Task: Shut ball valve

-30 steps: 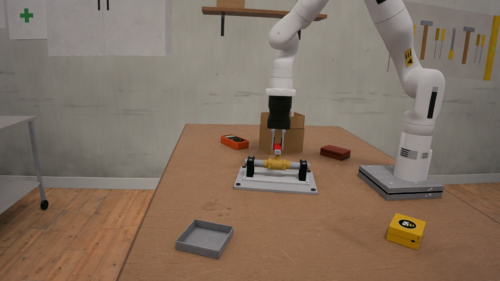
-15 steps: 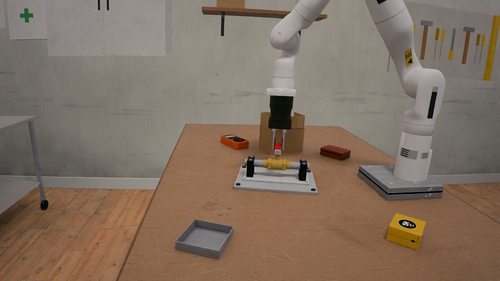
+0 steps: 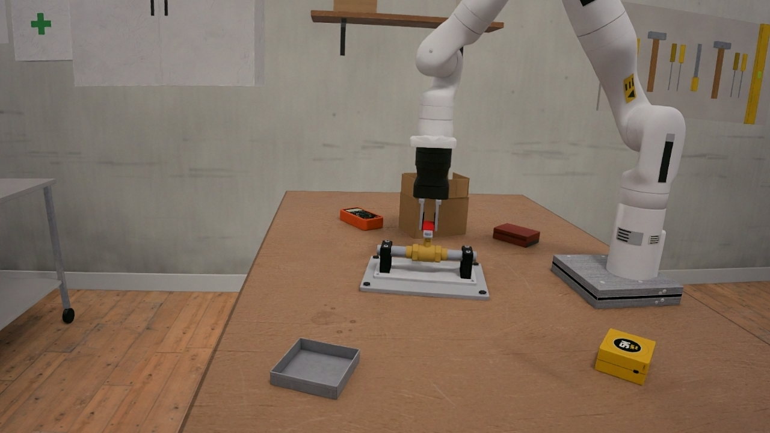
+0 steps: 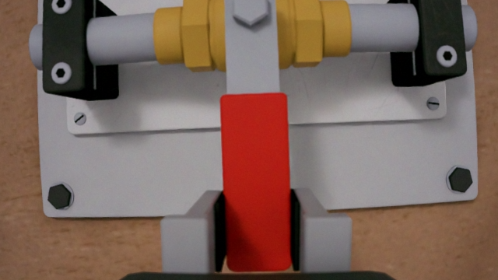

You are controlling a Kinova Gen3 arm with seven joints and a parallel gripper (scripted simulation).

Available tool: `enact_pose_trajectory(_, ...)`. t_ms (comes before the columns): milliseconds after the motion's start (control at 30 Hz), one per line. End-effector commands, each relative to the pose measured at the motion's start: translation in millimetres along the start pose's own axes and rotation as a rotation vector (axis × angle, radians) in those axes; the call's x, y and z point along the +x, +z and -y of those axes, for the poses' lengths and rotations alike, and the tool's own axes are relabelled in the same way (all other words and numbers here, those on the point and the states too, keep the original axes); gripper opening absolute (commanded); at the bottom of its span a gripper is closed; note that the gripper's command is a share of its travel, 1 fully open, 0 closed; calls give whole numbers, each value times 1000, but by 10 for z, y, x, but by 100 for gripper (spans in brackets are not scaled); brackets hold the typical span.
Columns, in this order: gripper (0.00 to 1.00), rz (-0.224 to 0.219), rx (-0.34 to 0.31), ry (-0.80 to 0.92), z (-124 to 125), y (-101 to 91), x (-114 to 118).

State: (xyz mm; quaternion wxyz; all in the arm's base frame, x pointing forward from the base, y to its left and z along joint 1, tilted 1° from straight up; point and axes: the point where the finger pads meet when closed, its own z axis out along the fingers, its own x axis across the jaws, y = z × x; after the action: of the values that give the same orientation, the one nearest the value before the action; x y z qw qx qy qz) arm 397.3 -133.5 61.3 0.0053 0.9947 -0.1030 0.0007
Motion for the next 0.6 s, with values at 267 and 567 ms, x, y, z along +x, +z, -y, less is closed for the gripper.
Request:
enact_pose_trajectory(267,0,2,1,1,0,-4,-11)
enact_pose_trajectory(567,100,2,1,1,0,-4,-11)
